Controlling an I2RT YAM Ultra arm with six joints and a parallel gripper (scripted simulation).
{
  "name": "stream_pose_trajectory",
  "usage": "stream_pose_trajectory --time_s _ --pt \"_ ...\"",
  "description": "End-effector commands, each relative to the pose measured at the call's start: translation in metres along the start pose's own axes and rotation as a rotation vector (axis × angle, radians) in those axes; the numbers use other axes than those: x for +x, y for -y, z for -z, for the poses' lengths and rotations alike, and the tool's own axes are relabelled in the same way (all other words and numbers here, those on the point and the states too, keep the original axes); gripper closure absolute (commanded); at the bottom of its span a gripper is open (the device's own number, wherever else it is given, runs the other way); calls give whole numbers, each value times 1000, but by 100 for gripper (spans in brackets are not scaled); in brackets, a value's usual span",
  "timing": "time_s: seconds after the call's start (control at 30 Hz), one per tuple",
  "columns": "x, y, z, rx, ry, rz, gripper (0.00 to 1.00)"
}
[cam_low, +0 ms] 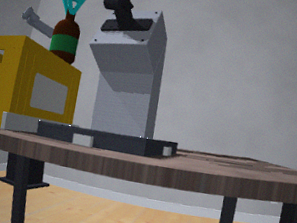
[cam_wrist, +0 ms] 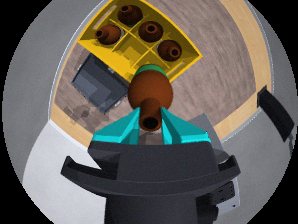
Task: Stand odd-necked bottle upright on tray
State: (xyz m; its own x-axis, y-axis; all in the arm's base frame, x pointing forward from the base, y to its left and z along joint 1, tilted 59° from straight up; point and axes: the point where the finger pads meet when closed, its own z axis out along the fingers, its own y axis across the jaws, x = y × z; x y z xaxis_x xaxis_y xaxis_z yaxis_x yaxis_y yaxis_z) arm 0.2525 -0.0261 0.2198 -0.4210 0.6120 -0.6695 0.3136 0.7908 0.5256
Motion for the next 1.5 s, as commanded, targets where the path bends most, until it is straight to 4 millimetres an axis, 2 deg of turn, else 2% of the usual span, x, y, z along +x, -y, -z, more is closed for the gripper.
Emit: stream_pose_trajectory --time_s 0.0,0.5,1.47 --pt "-14 -7 15 -14 55 13 100" --pt "-14 -6 15 -8 58 7 100" --pt "-9 -19 15 -23 48 8 100"
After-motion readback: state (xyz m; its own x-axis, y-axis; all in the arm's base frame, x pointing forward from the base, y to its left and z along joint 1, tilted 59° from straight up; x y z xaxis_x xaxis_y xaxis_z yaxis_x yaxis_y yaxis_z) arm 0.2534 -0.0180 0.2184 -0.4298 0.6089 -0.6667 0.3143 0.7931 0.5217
